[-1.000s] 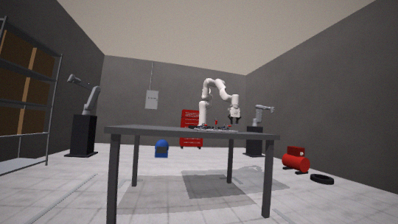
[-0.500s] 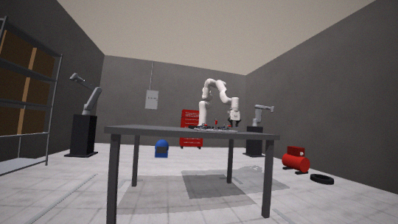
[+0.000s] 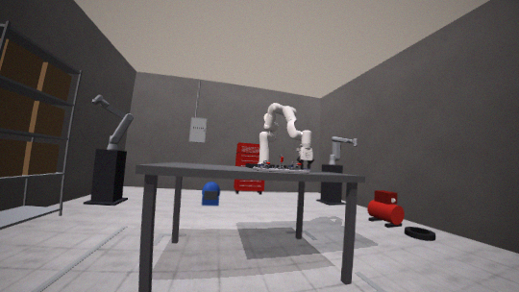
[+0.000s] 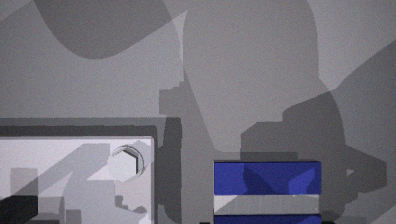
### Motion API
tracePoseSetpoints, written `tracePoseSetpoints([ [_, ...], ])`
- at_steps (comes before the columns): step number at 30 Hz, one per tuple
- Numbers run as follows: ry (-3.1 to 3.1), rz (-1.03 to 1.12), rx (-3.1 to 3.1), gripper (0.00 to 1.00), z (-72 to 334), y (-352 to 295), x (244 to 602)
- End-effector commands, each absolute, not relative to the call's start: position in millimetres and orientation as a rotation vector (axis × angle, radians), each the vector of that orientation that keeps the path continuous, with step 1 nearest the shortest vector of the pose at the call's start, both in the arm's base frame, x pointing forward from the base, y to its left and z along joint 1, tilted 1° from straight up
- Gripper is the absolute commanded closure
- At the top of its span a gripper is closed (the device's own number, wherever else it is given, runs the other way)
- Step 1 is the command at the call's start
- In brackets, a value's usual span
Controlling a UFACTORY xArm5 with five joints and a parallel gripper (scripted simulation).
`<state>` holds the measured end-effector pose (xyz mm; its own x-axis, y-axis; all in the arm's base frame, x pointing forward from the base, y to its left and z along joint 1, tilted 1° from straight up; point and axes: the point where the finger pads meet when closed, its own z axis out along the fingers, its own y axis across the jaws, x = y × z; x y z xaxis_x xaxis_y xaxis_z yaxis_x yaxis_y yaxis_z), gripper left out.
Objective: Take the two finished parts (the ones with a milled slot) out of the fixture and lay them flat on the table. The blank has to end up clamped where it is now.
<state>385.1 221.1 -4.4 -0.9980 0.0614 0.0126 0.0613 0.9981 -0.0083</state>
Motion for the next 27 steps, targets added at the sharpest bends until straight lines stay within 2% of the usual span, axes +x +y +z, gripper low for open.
tracePoseSetpoints([
  [1,-3.131,0.009,-0.096,1.00,-9.2,222.1,386.7],
  [27,-3.131,0.009,-0.096,1.00,-11.5,222.0,386.6],
])
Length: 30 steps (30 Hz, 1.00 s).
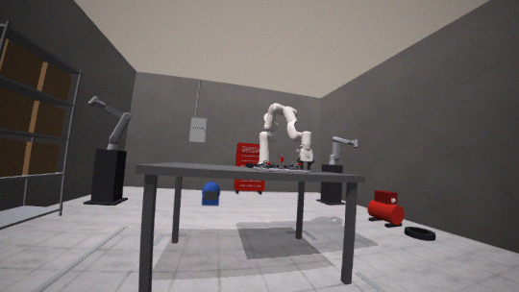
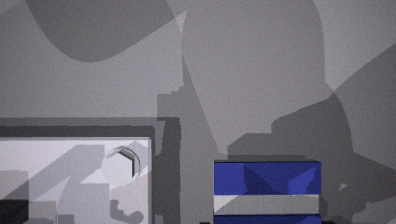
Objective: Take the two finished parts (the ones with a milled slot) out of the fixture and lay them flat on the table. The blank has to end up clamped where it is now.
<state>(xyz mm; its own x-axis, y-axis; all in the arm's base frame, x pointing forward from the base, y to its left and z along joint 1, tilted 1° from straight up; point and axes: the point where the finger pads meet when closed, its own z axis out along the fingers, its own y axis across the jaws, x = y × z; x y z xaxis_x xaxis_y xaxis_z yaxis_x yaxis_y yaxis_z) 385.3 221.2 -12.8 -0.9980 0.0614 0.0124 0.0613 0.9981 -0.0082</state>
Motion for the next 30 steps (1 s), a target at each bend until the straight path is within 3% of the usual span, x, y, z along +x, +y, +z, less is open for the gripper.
tracePoseSetpoints([
  [1,-3.131,0.009,-0.096,1.00,-11.5,222.0,386.6],
  [30,-3.131,0.009,-0.096,1.00,-16.2,222.0,386.7],
])
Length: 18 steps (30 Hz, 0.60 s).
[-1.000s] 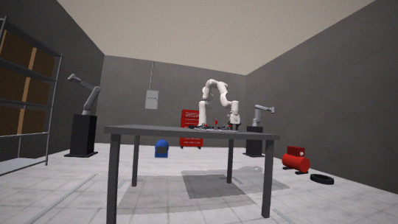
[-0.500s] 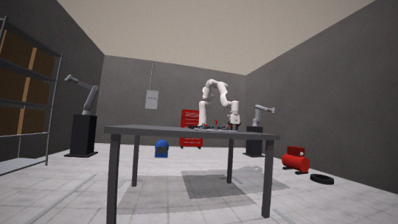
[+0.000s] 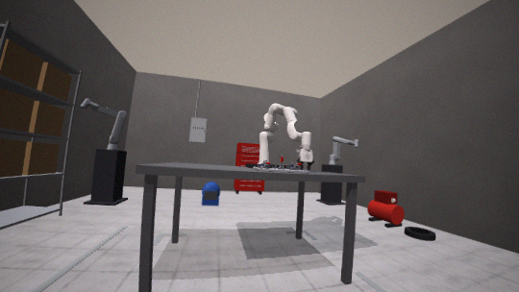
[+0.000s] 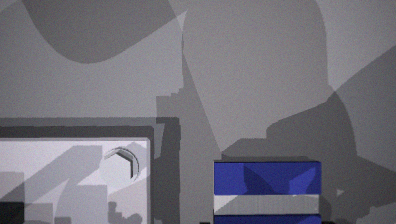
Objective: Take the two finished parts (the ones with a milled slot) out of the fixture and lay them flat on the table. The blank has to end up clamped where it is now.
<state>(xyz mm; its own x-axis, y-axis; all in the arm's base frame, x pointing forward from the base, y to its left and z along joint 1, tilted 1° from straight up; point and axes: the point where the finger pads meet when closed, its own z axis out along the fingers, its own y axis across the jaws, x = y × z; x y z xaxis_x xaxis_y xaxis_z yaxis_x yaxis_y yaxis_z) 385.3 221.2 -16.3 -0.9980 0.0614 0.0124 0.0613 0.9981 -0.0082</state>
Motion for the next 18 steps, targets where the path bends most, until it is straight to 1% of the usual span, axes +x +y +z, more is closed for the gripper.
tracePoseSetpoints([
  [1,-3.131,0.009,-0.096,1.00,-16.2,222.0,386.7],
  [18,-3.131,0.009,-0.096,1.00,-18.7,222.0,386.7],
])
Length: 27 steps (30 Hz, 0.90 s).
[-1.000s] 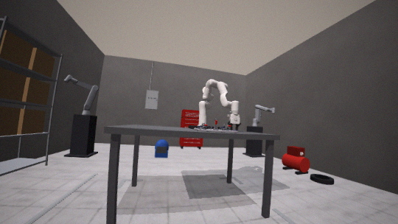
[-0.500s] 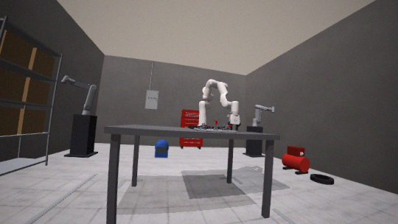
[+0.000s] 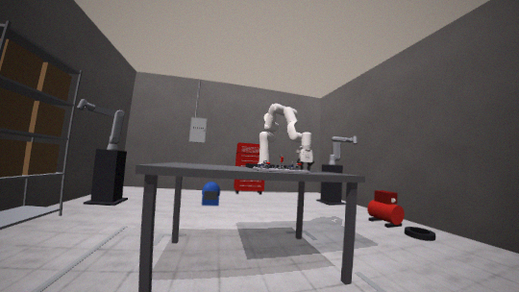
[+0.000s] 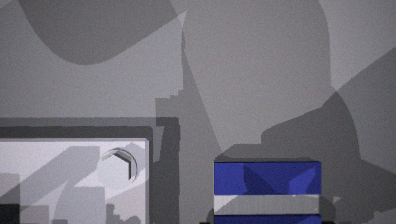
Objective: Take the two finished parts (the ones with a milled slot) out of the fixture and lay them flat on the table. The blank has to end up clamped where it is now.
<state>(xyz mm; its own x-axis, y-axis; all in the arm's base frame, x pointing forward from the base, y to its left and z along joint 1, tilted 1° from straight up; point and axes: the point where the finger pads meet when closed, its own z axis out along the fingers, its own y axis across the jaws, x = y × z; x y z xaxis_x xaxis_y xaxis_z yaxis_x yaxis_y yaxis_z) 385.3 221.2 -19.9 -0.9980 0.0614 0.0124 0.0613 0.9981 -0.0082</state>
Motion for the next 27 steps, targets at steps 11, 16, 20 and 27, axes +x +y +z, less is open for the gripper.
tracePoseSetpoints([
  [11,-3.131,0.009,-0.096,1.00,-18.7,222.0,386.7],
  [16,-3.131,0.009,-0.096,0.18,-18.7,222.0,386.7],
  [20,-3.131,0.009,-0.096,0.18,-18.8,221.9,386.6],
  [27,-3.131,0.009,-0.096,0.18,-18.7,221.9,386.6],
])
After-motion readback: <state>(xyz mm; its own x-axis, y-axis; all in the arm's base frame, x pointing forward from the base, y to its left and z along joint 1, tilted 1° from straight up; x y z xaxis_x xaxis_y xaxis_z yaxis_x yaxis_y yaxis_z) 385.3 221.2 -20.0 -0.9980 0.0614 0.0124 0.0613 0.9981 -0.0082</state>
